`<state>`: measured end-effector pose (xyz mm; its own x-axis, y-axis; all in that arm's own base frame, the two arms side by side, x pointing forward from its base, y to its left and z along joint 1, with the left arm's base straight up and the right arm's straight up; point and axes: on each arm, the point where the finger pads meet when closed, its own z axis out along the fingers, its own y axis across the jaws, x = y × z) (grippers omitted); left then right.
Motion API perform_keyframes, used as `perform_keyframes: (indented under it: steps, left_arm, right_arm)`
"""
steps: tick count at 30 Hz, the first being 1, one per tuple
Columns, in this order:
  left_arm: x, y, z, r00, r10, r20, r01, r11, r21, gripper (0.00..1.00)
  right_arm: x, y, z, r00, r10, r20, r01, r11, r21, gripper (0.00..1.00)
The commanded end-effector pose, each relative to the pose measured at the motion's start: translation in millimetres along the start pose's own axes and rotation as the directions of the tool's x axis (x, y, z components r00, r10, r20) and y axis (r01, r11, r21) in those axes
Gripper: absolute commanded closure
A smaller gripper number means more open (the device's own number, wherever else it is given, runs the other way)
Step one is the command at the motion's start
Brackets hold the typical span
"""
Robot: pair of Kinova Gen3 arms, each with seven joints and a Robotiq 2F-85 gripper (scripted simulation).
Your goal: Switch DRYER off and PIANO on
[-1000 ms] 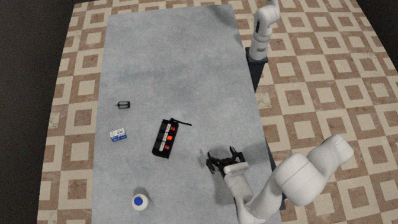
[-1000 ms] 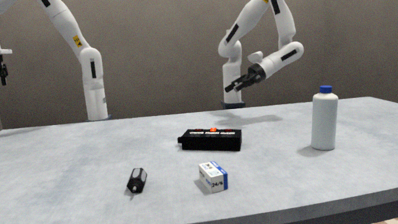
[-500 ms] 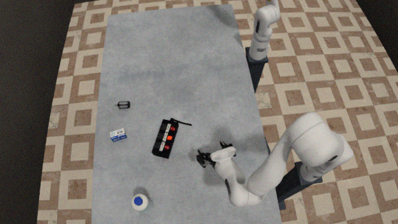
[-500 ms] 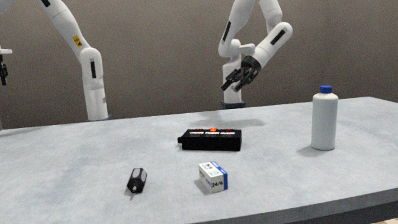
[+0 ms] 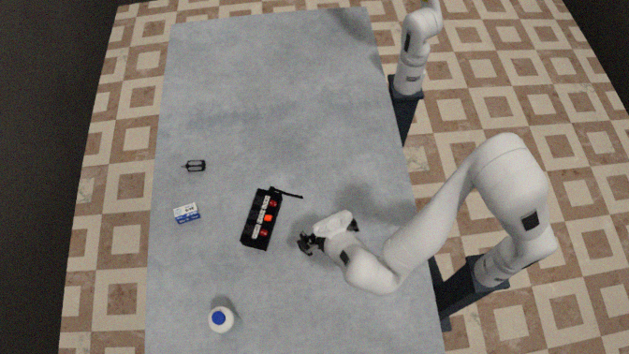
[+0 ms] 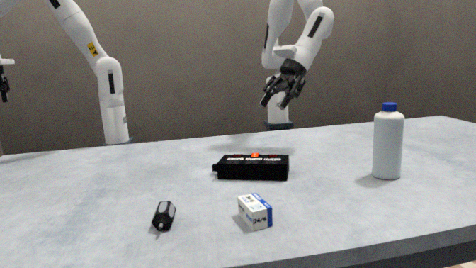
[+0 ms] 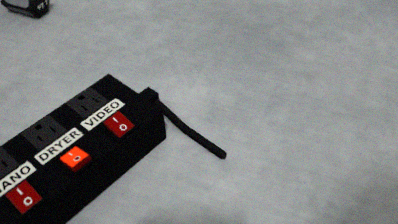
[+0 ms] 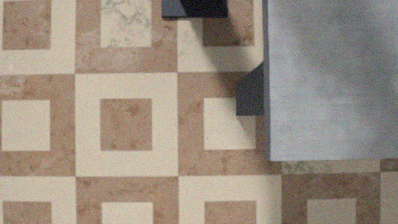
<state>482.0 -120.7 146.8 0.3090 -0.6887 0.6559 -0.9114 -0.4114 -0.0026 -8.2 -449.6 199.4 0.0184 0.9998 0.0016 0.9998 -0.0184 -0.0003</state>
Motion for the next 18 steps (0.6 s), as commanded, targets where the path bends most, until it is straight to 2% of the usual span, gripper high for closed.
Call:
perform_keyframes:
  steps: [1, 5, 7, 18]
  left_arm:
    - [6.6, -7.0, 2.9, 0.997, -0.039, 0.073, 0.039, 0.999, 0.005, 0.002]
    - [14.0, -14.4, 4.9, 0.99, -0.073, 0.125, 0.07, 0.997, 0.026, 0.002]
    - [14.0, -14.4, 4.9, 0.99, -0.073, 0.125, 0.07, 0.997, 0.026, 0.002]
    - [31.2, -32.0, 11.2, 0.952, -0.162, 0.26, 0.148, 0.986, 0.074, 0.002]
  right_arm:
    - [-0.3, 0.0, -0.7, 1.0, 0.0, 0.002, 0.0, 1.0, 0.0, 0.002]
    - [-0.3, 0.0, -0.7, 1.0, 0.0, 0.002, 0.0, 1.0, 0.0, 0.002]
    - [-0.3, 0.0, -0.7, 1.0, 0.0, 0.002, 0.0, 1.0, 0.0, 0.002]
    - [-0.3, 0.0, -0.7, 1.0, 0.0, 0.002, 0.0, 1.0, 0.0, 0.002]
